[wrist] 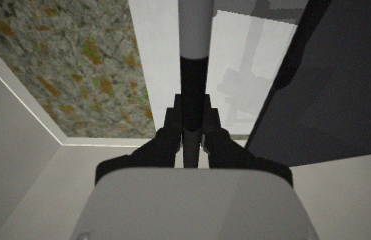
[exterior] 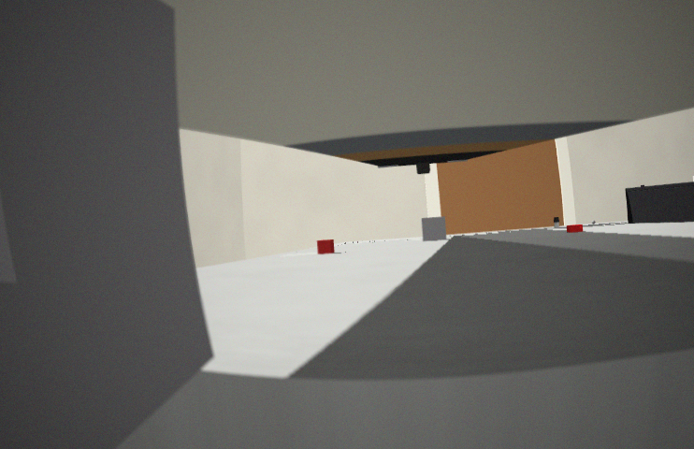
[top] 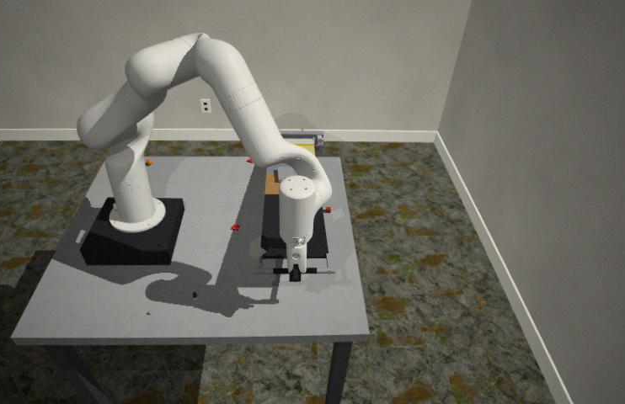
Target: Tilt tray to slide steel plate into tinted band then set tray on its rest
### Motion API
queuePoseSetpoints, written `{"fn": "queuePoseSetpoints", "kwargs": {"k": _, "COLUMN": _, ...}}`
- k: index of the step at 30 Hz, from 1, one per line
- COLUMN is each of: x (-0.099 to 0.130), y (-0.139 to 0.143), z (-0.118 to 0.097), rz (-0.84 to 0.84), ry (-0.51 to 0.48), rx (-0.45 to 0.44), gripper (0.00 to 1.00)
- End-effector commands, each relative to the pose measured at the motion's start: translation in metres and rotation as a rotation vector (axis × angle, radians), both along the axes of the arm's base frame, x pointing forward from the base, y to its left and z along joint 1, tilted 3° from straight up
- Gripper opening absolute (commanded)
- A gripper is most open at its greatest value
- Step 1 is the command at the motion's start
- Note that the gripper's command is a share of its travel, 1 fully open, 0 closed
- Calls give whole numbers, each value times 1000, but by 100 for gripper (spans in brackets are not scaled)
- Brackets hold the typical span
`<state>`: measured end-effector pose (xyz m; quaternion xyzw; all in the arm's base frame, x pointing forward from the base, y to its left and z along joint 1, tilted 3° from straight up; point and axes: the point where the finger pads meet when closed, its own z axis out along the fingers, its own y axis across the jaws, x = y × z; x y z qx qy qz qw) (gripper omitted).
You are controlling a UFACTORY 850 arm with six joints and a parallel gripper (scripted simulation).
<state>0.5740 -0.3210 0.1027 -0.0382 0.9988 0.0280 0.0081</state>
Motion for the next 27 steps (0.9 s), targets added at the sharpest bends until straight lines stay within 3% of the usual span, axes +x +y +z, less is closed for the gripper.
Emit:
{"fn": "queuePoseSetpoints", "kwargs": {"k": 1, "x": -1, "y": 8, "z": 60, "rz": 1, "ry": -3, "rx": -1, "gripper": 0}}
{"fn": "queuePoseSetpoints", "kwargs": {"k": 2, "x": -1, "y": 7, "z": 55, "rz": 1, "ry": -3, "rx": -1, "gripper": 0}}
{"fn": "queuePoseSetpoints", "kwargs": {"k": 5, "x": 1, "y": 0, "z": 3, "rz": 1, "ry": -3, "rx": -1, "gripper": 0}}
{"fn": "queuePoseSetpoints", "kwargs": {"k": 7, "x": 2, "y": -2, "z": -16, "rz": 1, "ry": -3, "rx": -1, "gripper": 0}}
{"fn": "queuePoseSetpoints", "kwargs": {"k": 27, "x": 2, "y": -3, "z": -24, "rz": 1, "ry": -3, "rx": -1, "gripper": 0}}
